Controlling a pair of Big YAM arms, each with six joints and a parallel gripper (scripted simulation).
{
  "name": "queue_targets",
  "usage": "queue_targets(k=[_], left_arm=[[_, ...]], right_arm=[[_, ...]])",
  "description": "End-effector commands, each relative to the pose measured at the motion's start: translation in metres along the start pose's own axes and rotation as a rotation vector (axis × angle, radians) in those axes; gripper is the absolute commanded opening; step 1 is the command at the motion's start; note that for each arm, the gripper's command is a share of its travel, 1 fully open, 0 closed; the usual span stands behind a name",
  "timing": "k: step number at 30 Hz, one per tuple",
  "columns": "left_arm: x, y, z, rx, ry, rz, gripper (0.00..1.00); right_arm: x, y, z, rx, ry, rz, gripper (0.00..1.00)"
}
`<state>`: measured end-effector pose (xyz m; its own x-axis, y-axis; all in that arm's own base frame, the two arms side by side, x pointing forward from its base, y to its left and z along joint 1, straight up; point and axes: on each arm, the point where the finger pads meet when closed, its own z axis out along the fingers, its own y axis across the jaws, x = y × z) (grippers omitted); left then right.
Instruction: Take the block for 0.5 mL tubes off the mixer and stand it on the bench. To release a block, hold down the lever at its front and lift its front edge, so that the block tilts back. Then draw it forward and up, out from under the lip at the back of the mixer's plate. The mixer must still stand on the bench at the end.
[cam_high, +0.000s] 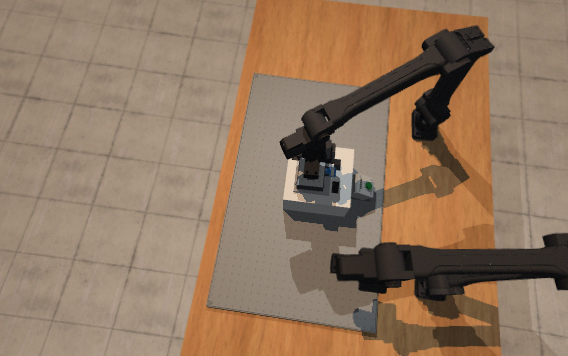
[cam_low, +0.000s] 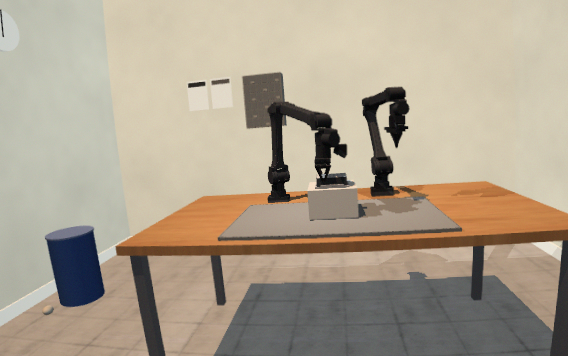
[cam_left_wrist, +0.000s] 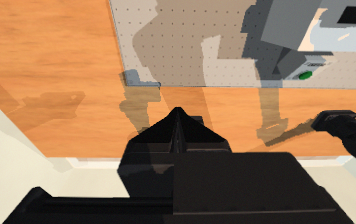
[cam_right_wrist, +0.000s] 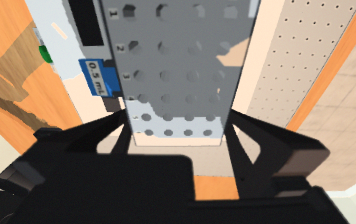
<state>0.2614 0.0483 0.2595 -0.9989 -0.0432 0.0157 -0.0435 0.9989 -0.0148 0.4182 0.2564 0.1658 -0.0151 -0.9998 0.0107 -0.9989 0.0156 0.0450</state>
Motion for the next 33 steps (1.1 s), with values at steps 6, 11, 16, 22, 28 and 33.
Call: queue_targets(k=[6,11,16,22,28,33], left_arm=[[-0.003,0.002,0.001,-0.001,-0.001,-0.016,0.0],[-0.002,0.002,0.003,-0.001,0.002,-0.015,0.0],[-0.002,0.002,0.004,0.0,0.005,-0.014,0.0],[-0.006,0.003,-0.005,-0.004,-0.017,-0.013,0.0],[-0.01,0.003,-0.011,-0.006,-0.033,-0.012,0.0],[-0.012,0.003,-0.015,-0.008,-0.044,-0.011,0.0]], right_arm=[[-0.005,0.01,-0.022,0.03,-0.014,-0.034,0.0],[-0.005,0.01,-0.022,0.03,-0.014,-0.034,0.0],[-0.005,0.011,-0.022,0.03,-0.015,-0.034,0.0],[-0.006,0.011,-0.022,0.03,-0.015,-0.035,0.0],[-0.006,0.011,-0.022,0.03,-0.015,-0.035,0.0],[-0.006,0.011,-0.022,0.03,-0.015,-0.035,0.0]])
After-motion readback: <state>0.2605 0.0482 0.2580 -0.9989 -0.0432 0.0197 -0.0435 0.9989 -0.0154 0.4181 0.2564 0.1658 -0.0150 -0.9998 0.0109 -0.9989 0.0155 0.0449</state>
